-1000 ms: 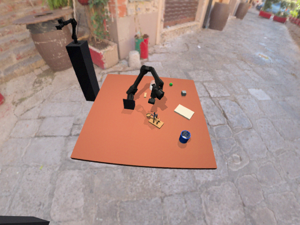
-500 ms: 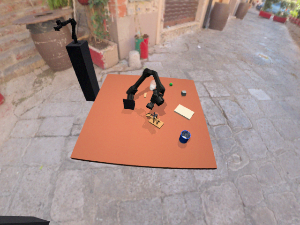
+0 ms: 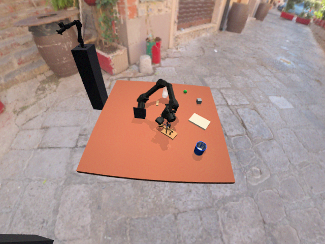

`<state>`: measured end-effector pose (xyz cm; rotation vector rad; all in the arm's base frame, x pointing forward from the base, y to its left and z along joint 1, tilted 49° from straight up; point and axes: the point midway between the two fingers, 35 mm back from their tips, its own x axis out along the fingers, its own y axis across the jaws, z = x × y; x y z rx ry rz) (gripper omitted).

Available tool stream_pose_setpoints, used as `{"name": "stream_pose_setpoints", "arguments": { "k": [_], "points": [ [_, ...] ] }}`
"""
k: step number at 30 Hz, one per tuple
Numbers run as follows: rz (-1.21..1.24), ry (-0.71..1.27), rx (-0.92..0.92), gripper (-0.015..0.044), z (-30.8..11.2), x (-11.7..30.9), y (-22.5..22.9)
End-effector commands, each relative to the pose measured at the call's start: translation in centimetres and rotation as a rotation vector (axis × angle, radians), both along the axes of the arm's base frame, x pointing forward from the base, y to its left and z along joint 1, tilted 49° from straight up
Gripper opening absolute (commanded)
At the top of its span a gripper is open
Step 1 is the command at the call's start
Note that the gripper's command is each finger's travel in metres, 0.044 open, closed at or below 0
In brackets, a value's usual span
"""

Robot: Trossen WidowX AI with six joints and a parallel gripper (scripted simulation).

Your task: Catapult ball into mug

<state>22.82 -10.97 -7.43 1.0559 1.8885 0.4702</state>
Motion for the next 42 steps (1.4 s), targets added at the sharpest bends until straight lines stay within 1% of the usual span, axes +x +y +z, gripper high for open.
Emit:
{"name": "stream_pose_setpoints", "arguments": {
  "k": [1, 21, 29, 39, 42],
  "points": [
    [0.000, 0.035, 0.007, 0.0000, -1.0, -0.3, -0.3],
    [0.000, 0.034, 0.008, 0.0000, -2.8, -0.2, 1.9],
    [0.006, 0.021, -0.004, 0.0000, -2.6, 0.1, 1.4],
    [0.004, 0.019, -0.006, 0.0263, -2.4, 0.1, 1.2],
    [-0.020, 0.004, -0.041, 0.0341, 0.4, 0.2, -2.1]
  ]
}}
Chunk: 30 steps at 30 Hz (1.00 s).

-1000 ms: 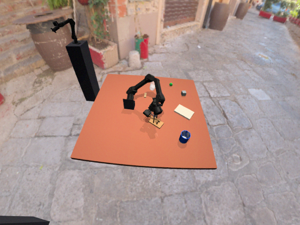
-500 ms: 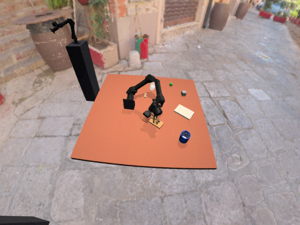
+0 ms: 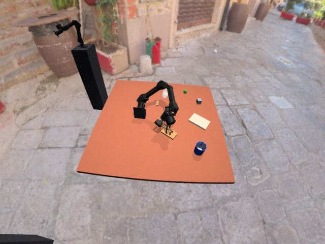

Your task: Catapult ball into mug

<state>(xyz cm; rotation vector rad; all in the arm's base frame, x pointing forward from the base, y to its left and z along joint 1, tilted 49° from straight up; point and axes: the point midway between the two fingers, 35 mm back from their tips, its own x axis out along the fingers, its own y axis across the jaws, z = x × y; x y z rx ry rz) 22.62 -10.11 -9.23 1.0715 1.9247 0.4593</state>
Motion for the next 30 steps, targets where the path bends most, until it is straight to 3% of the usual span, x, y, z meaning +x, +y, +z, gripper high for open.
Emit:
{"name": "stream_pose_setpoints", "arguments": {
  "k": [1, 4, 9, 20, 30],
  "points": [
    [-0.033, -0.040, -0.062, 0.0368, 3.5, 0.2, -4.4],
    [-0.056, -0.050, -0.098, 0.0440, 6.7, -0.6, -7.4],
    [-0.088, -0.059, -0.116, 0.0440, 4.5, 0.4, -7.0],
    [-0.303, -0.247, -0.363, 0.0440, -0.1, 7.5, -12.4],
    [-0.506, -0.468, -0.518, 0.0440, -1.6, 14.9, -18.2]
  ]
}}
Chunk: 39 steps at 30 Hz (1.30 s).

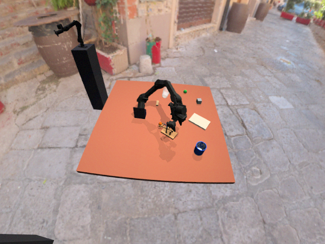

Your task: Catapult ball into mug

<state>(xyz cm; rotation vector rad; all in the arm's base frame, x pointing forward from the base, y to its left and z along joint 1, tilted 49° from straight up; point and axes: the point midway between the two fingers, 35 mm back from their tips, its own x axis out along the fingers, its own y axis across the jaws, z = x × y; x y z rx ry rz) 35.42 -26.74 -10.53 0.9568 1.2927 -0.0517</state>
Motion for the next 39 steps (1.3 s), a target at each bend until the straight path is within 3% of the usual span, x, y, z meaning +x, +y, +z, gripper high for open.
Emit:
{"name": "stream_pose_setpoints", "arguments": {
  "k": [1, 10, 30, 39],
  "points": [
    [-0.062, -0.095, -0.050, 0.0440, -0.3, 2.9, -2.2],
    [-0.177, -0.329, -0.140, 0.0440, 1.1, 9.0, -6.6],
    [-0.167, -0.347, -0.138, 0.0440, 1.5, 10.0, -6.3],
    [-0.167, -0.347, -0.138, 0.0204, 1.5, 10.0, -6.3]
  ]
}}
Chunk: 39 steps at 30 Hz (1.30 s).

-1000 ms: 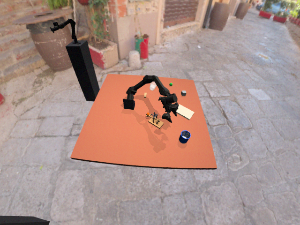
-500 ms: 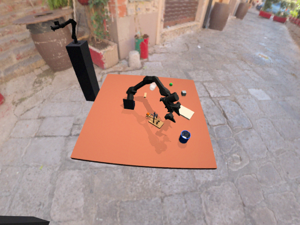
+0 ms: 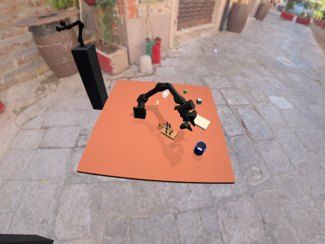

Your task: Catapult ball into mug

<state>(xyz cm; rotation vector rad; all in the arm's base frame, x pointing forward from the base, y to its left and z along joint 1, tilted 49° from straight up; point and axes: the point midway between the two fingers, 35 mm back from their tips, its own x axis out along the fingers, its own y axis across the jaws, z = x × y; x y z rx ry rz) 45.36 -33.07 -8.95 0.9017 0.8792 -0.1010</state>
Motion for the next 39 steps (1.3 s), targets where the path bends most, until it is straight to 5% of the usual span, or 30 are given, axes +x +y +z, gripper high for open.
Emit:
{"name": "stream_pose_setpoints", "arguments": {
  "k": [1, 8, 18, 39],
  "points": [
    [-0.001, -0.002, 0.006, 0.0177, -0.1, 0.1, 0.0],
    [-0.001, -0.002, 0.006, 0.0000, -0.1, 0.1, 0.0],
    [0.030, 0.011, -0.017, 0.0000, 0.0, 0.0, 0.6],
    [0.533, 0.167, -0.291, 0.0000, 1.4, -3.3, 9.7]
  ]
}}
